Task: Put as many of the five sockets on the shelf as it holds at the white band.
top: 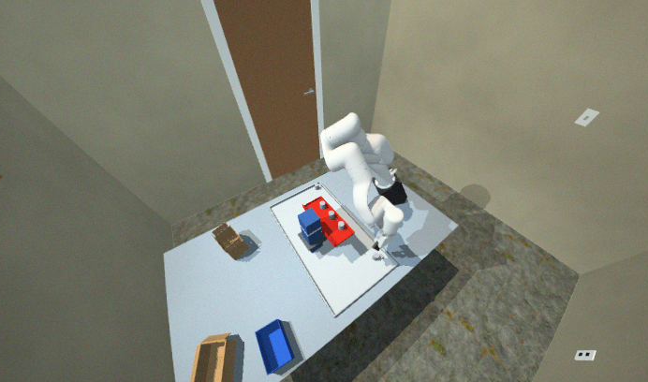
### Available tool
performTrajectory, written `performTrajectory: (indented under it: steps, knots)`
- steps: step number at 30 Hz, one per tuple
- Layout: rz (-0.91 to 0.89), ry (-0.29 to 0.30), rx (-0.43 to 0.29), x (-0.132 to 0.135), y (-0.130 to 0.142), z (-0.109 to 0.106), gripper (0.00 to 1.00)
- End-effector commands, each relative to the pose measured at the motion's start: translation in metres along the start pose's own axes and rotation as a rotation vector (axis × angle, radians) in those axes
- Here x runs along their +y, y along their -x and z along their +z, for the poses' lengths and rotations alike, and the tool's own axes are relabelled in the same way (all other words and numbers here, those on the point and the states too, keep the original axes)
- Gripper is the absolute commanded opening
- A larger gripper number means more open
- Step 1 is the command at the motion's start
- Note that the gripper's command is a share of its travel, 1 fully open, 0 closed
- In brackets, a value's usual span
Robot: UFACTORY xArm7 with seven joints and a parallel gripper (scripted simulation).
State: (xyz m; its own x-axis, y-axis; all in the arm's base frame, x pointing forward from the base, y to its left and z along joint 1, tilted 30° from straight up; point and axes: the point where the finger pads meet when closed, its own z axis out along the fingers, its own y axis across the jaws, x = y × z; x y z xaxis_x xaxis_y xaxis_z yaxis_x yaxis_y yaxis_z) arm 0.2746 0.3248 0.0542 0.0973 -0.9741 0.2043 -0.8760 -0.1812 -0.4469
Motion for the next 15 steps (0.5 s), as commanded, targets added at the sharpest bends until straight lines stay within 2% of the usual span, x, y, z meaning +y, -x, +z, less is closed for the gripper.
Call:
performTrajectory:
  steps: [1, 5, 15]
  knots:
    - [0.001, -0.017, -0.003, -0.0112, 0.0079, 0.0189, 0.61]
    - [0.001, -0.017, -0.003, -0.0147, 0.0079, 0.026, 0.61]
    - [0.001, -0.017, -0.003, -0.0148, 0.0079, 0.0264, 0.61]
